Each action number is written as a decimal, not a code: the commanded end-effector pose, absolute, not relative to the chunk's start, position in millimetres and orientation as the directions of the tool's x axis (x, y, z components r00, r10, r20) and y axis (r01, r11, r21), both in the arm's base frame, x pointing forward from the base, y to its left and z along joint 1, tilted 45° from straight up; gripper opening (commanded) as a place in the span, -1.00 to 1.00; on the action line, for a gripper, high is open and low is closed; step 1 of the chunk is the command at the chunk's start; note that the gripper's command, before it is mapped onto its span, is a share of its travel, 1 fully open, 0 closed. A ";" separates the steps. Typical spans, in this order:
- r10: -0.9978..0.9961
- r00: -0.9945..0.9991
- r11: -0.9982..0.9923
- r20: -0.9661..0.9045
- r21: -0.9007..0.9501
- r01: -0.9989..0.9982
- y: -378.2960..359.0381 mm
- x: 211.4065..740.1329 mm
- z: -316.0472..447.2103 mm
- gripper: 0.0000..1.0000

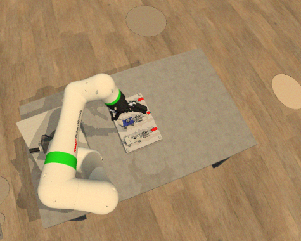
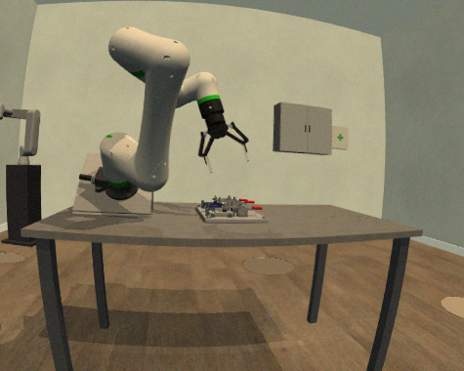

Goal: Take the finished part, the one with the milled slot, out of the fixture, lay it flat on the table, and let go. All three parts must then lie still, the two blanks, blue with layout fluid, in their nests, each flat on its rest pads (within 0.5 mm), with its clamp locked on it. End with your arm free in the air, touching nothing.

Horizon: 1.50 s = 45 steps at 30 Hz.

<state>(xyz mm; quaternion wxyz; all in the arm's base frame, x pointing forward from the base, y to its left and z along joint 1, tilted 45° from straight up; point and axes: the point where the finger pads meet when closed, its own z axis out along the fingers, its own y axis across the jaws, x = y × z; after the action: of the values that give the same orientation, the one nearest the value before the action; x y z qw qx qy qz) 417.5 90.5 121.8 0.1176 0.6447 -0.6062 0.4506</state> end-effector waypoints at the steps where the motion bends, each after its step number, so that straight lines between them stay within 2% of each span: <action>1: -0.676 -0.141 -0.237 0.723 -0.395 -0.888 90.8 417.5 121.9 1.00; 18: -0.675 -0.140 -0.237 0.724 -0.393 -0.888 90.9 417.4 121.5 1.00; 24: -0.578 -0.046 -0.226 0.815 -0.214 -0.950 107.1 403.4 75.5 1.00; 36: -0.578 -0.046 -0.226 0.815 -0.214 -0.950 107.1 403.4 75.5 1.00; 39: -0.507 0.037 -0.198 0.861 -0.075 -0.977 116.8 387.9 36.7 1.00; 45: -0.489 0.059 -0.188 0.870 -0.039 -0.981 118.8 383.2 26.2 1.00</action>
<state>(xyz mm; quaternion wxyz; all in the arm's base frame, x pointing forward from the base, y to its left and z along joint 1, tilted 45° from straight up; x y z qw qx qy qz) 387.0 115.5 37.3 0.2856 0.6607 -0.5629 0.4063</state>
